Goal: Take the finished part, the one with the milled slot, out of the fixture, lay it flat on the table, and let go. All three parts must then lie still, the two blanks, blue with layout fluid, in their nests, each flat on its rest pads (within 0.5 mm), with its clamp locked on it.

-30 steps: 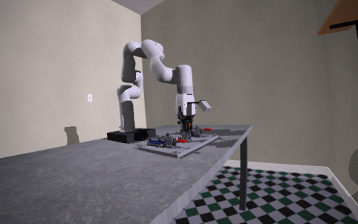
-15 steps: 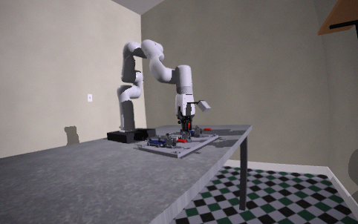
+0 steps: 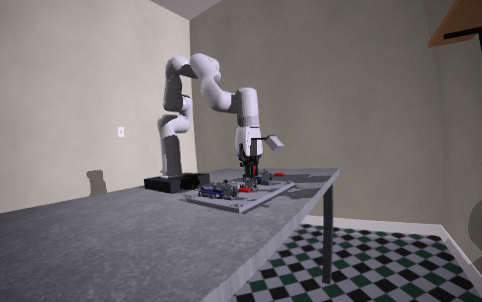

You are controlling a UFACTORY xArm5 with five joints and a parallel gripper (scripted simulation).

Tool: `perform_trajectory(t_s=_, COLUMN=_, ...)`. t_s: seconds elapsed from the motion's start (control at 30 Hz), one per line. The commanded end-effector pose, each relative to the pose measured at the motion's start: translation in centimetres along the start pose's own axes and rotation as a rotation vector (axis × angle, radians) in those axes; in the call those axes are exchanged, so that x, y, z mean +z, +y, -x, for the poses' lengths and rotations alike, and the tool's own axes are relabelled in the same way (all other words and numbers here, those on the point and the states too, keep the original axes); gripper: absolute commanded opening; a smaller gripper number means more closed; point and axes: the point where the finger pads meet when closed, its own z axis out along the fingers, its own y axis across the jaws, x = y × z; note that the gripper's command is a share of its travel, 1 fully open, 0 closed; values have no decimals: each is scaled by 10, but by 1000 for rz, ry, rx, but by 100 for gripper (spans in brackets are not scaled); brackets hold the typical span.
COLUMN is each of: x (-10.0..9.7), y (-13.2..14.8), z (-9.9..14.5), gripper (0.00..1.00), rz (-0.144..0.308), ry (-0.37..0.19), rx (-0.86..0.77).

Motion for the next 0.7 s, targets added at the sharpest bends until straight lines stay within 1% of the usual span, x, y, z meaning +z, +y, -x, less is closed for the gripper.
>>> perform_trajectory(t_s=0.0, x=-1, y=0, z=-1, gripper=0, rz=0, ry=2, rx=0)
perform_trajectory(t_s=0.67, x=-1, y=0, z=1, gripper=0, rz=0, ry=2, rx=0)
